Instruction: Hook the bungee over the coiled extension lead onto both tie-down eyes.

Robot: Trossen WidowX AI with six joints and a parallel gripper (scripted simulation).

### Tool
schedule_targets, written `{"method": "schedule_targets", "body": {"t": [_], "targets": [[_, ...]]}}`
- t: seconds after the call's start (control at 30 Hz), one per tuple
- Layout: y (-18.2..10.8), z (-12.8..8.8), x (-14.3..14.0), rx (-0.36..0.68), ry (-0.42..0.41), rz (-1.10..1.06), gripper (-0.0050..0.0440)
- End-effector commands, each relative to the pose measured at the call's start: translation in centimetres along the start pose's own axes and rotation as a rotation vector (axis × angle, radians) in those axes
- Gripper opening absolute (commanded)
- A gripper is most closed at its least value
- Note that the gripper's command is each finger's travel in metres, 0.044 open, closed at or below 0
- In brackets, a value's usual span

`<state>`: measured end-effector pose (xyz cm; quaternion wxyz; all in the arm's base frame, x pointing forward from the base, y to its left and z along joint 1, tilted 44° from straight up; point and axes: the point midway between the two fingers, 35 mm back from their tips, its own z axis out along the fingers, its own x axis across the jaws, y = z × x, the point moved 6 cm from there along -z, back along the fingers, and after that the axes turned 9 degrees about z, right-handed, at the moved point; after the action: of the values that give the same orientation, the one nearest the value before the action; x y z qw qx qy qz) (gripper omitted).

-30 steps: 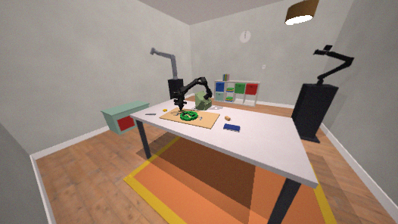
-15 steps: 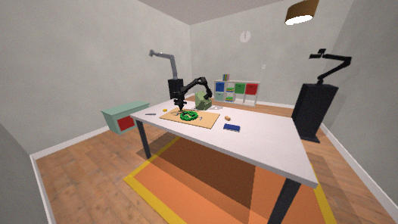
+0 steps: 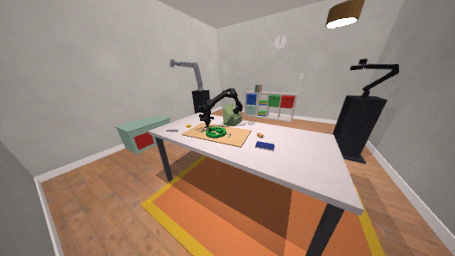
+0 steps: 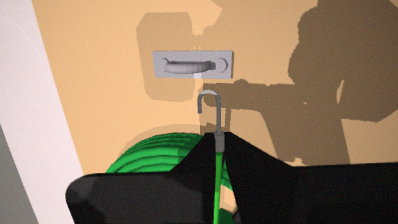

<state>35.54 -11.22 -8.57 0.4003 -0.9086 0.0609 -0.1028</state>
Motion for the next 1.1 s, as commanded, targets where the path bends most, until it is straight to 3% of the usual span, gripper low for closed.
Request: {"method": "schedule_targets", "body": {"t": [0.0, 1.07], "targets": [[0.6, -1.1, 0.4, -0.037, 0.022, -0.003, -0.0050], [3.3, 0.8, 0.0, -0.043, 0.023, 0.025, -0.0050]]}}
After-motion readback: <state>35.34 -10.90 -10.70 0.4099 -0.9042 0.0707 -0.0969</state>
